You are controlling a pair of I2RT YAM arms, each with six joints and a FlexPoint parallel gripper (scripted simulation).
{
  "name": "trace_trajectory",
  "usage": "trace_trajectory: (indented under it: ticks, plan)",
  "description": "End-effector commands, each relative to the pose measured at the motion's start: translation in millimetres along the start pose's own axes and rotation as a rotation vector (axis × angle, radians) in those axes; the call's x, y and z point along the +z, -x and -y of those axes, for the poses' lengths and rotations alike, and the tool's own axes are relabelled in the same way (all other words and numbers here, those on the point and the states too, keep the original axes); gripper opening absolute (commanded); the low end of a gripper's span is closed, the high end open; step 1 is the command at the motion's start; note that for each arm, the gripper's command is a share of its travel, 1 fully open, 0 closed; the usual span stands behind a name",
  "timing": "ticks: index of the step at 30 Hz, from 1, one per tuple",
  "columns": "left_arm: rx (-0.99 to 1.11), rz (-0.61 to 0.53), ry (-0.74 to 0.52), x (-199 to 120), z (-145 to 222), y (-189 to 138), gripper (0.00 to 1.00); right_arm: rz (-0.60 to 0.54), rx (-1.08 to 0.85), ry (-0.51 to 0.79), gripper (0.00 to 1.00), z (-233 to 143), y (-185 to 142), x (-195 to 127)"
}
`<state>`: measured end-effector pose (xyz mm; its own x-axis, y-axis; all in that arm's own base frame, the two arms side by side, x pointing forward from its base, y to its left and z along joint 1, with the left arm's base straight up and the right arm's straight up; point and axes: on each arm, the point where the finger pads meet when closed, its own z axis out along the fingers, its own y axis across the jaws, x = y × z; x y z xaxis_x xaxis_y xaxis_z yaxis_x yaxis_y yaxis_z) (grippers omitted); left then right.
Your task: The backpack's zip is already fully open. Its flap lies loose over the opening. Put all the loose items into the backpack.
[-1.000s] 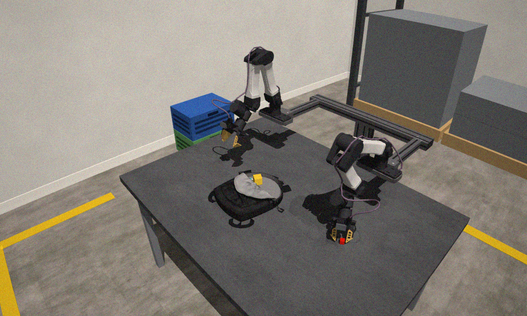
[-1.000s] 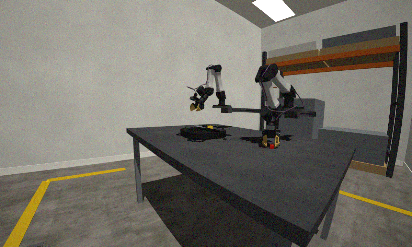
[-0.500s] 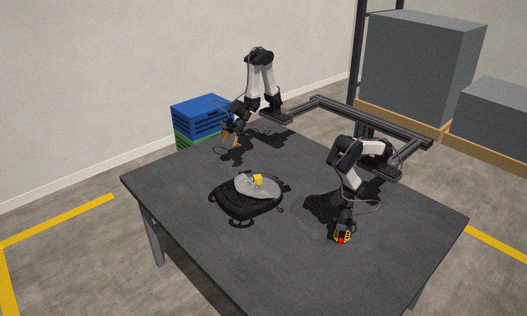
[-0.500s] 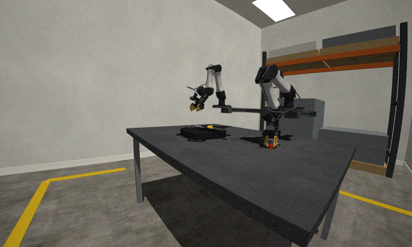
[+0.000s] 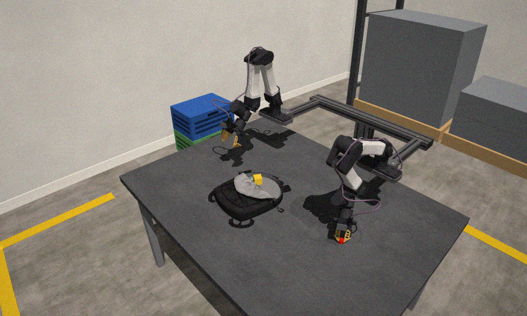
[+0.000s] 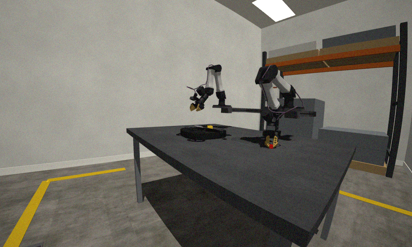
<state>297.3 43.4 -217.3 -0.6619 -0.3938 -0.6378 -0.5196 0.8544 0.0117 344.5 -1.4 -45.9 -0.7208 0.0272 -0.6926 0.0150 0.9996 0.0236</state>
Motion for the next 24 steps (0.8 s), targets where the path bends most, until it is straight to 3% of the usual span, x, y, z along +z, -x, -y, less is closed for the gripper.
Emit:
trace_trajectory:
  ticks: [1, 11, 24]
  plan:
    - [-0.002, 0.009, -0.004, -2, -2, 2, 0.13, 0.034, 0.0, 0.002, 0.9, 2, 12, -1]
    - [-0.004, 0.012, -0.004, -2, 0, 3, 0.13, 0.034, 0.0, 0.002, 0.9, 2, 12, -1]
    - [-0.007, 0.017, -0.006, -53, 0, 49, 0.13, 0.034, 0.0, 0.002, 0.9, 2, 12, -1]
